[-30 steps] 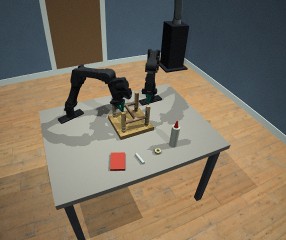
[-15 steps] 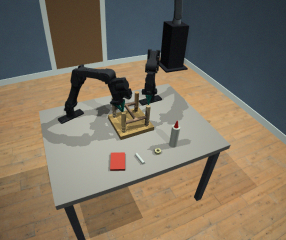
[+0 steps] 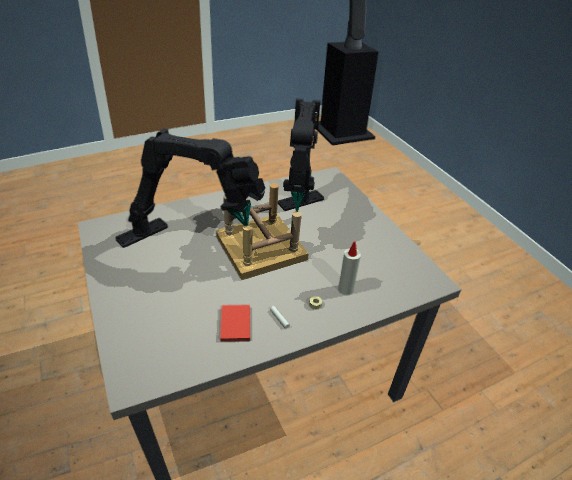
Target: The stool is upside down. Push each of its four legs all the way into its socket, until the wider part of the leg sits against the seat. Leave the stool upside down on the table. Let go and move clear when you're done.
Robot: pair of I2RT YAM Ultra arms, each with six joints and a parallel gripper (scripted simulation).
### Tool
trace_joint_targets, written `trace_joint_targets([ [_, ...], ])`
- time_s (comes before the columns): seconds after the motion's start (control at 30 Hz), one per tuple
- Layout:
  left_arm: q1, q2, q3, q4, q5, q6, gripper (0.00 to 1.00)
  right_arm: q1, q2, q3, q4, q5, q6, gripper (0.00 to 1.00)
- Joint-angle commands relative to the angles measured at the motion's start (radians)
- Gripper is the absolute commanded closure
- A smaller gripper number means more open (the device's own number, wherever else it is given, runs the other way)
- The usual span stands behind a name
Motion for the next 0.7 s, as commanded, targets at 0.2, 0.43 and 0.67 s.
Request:
trace_joint_targets([
  [0.2, 0.000, 0.027, -0.025, -0.048, 0.007, -0.001, 1.00, -0.001, 0.023, -0.027, -0.045, -0.009, 0.001, 1.00],
  [0.43, 0.000, 0.042, -0.035, -0.087, 0.011, -0.002, 1.00, -0.001, 0.044, -0.037, -0.085, -0.010, 0.001, 1.00],
  [0.67, 0.001, 0.060, -0.042, -0.138, 0.012, -0.002, 1.00, -0.002, 0.068, -0.042, -0.138, -0.012, 0.002, 1.00],
])
